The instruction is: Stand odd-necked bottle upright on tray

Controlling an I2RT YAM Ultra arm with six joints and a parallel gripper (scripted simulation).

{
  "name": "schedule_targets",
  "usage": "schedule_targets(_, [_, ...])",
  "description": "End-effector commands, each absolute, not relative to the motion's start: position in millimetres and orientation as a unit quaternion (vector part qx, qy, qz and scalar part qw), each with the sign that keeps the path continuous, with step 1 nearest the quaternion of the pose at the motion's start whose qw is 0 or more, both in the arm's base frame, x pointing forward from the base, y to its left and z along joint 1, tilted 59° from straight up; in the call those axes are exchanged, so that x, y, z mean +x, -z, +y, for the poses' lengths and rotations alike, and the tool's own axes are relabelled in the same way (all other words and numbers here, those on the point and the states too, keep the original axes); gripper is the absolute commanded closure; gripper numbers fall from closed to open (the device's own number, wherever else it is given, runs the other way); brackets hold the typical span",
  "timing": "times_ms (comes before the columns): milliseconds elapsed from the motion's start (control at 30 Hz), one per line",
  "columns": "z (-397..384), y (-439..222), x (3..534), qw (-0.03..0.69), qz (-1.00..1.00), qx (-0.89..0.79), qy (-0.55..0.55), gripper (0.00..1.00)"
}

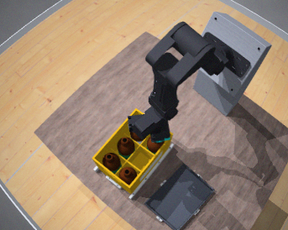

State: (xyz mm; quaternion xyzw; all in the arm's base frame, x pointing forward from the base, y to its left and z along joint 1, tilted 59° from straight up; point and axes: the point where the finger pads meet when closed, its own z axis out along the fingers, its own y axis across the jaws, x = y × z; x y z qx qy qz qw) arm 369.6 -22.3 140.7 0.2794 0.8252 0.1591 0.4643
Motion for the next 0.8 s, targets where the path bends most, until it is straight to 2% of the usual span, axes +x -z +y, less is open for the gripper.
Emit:
schedule_targets(0, [-22.7, -159.1, 377.7, 0.486, 0.812, 0.277, -0.164, 0.39])
schedule_targets(767, [-22.6, -153.0, 375.0, 0.472, 0.821, 0.281, -0.16, 0.39])
